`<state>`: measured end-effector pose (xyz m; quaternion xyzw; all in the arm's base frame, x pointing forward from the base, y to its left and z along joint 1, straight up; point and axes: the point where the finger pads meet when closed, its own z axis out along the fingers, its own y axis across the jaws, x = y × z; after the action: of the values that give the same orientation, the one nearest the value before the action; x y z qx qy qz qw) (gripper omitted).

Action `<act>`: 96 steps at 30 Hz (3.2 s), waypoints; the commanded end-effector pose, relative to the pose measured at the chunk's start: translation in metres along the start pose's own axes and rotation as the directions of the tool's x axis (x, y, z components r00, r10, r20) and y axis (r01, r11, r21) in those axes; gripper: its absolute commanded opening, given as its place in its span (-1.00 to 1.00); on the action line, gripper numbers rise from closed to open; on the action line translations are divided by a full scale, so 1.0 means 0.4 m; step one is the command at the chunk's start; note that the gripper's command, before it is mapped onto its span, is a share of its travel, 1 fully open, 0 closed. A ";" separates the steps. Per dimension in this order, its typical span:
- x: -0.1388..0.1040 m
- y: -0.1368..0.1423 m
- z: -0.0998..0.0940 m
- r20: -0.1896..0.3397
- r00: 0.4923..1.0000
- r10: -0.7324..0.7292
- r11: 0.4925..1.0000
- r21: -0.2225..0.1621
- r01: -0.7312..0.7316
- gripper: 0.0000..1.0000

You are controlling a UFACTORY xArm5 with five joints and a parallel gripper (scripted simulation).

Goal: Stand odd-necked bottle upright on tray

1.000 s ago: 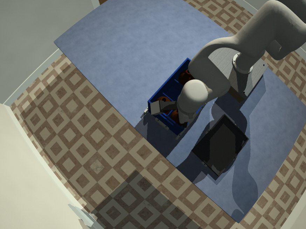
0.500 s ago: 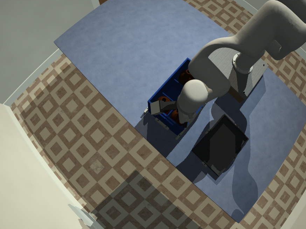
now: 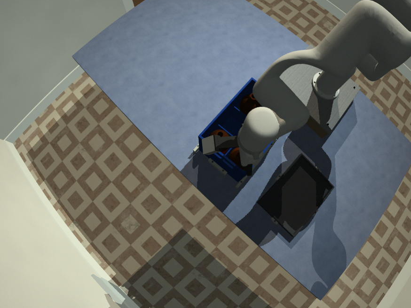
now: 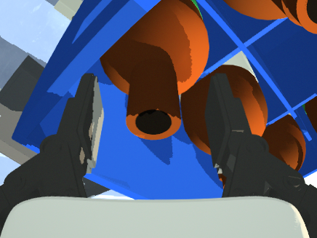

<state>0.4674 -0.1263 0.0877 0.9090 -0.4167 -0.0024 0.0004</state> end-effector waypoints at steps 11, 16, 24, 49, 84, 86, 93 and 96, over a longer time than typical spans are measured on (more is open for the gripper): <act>0.002 -0.002 -0.004 -0.003 1.000 0.000 1.000 0.002 0.000 0.30; 0.002 -0.002 -0.004 -0.003 1.000 0.000 1.000 0.002 0.000 0.30; 0.002 -0.002 -0.004 -0.003 1.000 0.000 1.000 0.002 0.000 0.30; 0.002 -0.001 -0.096 -0.003 1.000 0.000 1.000 0.002 0.000 0.30; 0.002 -0.001 -0.213 -0.003 1.000 0.000 1.000 0.002 0.000 -1.00; 0.002 -0.001 -0.213 -0.003 1.000 0.000 1.000 0.002 0.000 -1.00; 0.002 -0.001 -0.213 -0.003 1.000 0.000 1.000 0.002 0.000 -1.00; 0.002 -0.001 -0.213 -0.003 1.000 0.000 1.000 0.002 0.000 -1.00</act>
<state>0.4674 -0.1264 0.1714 0.9091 -0.4167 -0.0025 0.0004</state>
